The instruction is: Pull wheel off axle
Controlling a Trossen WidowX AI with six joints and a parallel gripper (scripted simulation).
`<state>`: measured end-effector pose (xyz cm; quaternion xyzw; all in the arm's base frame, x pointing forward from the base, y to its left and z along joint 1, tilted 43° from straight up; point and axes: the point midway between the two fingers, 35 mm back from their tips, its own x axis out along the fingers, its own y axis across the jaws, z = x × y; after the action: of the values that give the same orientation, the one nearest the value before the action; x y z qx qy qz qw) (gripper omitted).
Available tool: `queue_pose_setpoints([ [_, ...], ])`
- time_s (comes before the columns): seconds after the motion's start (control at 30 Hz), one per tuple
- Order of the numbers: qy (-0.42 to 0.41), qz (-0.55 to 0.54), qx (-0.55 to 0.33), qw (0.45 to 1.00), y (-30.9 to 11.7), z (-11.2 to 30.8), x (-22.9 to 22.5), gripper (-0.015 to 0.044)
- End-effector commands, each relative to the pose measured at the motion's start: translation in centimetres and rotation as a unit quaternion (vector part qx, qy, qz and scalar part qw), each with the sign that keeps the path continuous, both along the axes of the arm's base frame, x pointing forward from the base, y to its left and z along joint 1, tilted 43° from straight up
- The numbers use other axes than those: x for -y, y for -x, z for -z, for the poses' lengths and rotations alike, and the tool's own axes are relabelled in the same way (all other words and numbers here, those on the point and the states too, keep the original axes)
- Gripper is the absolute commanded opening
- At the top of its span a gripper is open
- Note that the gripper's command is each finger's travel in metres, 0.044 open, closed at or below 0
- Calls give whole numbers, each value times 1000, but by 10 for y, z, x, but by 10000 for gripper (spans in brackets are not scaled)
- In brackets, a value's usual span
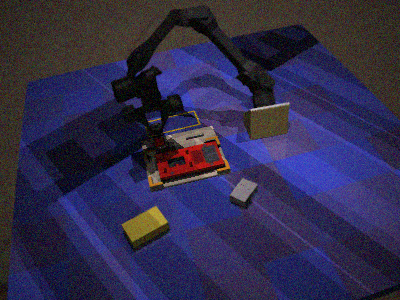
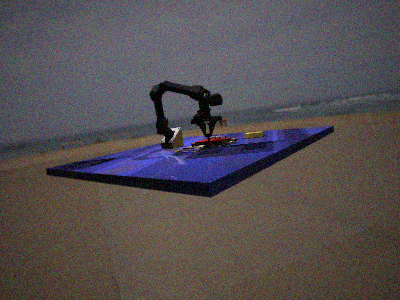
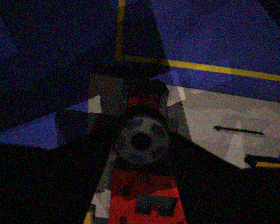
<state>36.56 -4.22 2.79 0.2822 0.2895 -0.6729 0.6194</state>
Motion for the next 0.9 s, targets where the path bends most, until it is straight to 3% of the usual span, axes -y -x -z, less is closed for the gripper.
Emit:
queue_pose_setpoints([
  [0.0, -2, 2, 4, 1000, -1, -2, -1, 0],
  [0.57, -2, 2, 3, 1000, -2, -7, -6, 0],
  [0.87, -2, 2, 3, 1000, -1, -31, -29, 0],
])
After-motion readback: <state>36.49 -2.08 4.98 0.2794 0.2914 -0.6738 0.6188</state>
